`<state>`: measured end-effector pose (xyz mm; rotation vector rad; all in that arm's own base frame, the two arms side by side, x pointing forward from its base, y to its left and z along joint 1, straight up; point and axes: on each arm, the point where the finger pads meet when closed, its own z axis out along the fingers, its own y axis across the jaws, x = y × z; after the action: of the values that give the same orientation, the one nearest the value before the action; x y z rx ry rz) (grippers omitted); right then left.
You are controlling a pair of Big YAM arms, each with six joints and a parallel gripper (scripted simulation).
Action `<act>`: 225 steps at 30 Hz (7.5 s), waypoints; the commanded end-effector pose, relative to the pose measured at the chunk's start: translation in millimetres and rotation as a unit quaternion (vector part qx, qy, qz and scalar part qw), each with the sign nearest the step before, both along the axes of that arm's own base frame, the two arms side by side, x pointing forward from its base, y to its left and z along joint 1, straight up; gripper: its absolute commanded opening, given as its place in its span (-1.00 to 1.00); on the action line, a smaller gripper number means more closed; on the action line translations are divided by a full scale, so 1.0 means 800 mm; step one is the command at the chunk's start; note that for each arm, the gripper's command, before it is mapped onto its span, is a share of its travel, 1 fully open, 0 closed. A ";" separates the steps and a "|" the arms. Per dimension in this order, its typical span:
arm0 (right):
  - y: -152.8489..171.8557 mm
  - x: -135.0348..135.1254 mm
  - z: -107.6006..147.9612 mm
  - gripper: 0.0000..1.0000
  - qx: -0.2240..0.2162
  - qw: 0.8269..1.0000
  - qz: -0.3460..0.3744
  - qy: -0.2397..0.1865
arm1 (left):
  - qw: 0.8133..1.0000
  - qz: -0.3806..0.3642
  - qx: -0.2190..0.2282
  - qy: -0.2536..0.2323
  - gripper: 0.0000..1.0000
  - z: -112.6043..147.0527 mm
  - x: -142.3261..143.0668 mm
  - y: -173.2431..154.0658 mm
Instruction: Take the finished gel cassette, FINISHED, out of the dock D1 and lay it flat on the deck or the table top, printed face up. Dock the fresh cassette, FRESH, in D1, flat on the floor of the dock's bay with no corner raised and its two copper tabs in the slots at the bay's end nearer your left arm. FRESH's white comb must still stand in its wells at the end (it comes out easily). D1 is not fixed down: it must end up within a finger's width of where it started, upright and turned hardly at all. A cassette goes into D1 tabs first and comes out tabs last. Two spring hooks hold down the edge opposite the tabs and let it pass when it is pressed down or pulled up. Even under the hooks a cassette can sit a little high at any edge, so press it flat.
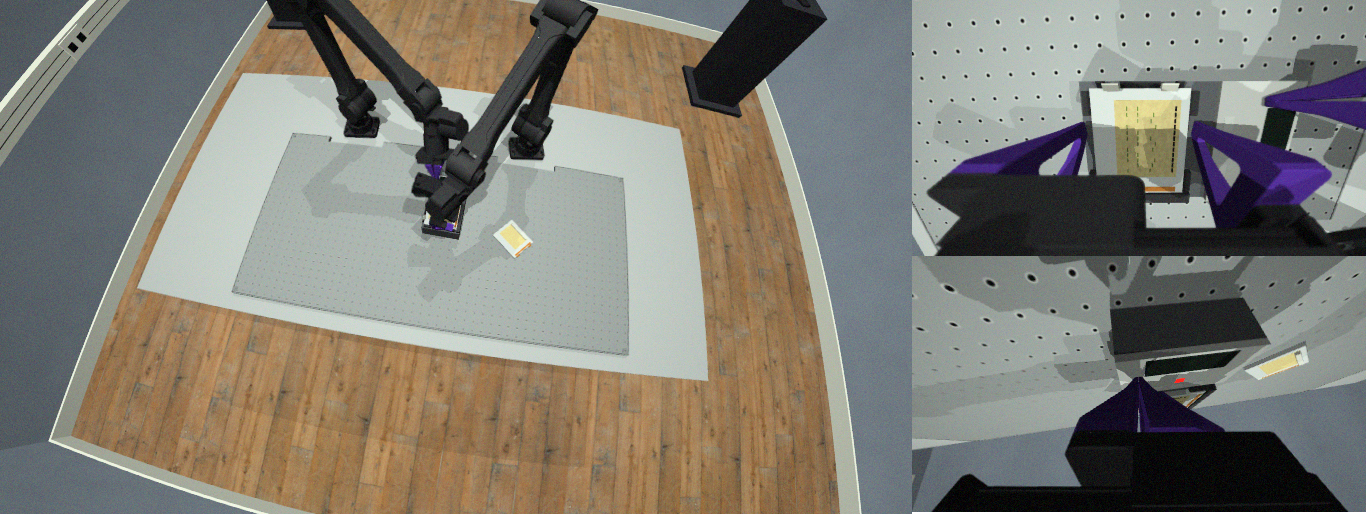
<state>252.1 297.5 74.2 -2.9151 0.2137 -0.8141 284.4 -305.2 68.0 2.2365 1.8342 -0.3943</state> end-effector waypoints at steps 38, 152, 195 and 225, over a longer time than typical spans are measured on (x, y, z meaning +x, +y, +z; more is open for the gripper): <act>-0.040 -0.025 -0.074 -1.00 -0.064 0.996 0.006 0.054 | 1.000 0.000 -0.010 -0.002 -1.00 0.005 0.003 -0.001; -0.040 -0.025 -0.074 -1.00 -0.064 0.996 0.006 0.054 | 0.994 0.000 -0.108 0.013 -1.00 0.021 0.004 0.005; -0.040 -0.025 -0.074 -1.00 -0.064 0.996 0.006 0.054 | 0.992 0.003 -0.122 0.013 -1.00 0.025 0.003 -0.006; -0.040 -0.025 -0.074 -1.00 -0.064 0.996 0.006 0.054 | 0.993 0.001 -0.121 0.013 -1.00 0.027 0.002 -0.009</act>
<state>252.1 297.5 74.2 -2.9150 0.2137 -0.8140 283.7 -306.3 81.1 2.0879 1.7225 -0.6203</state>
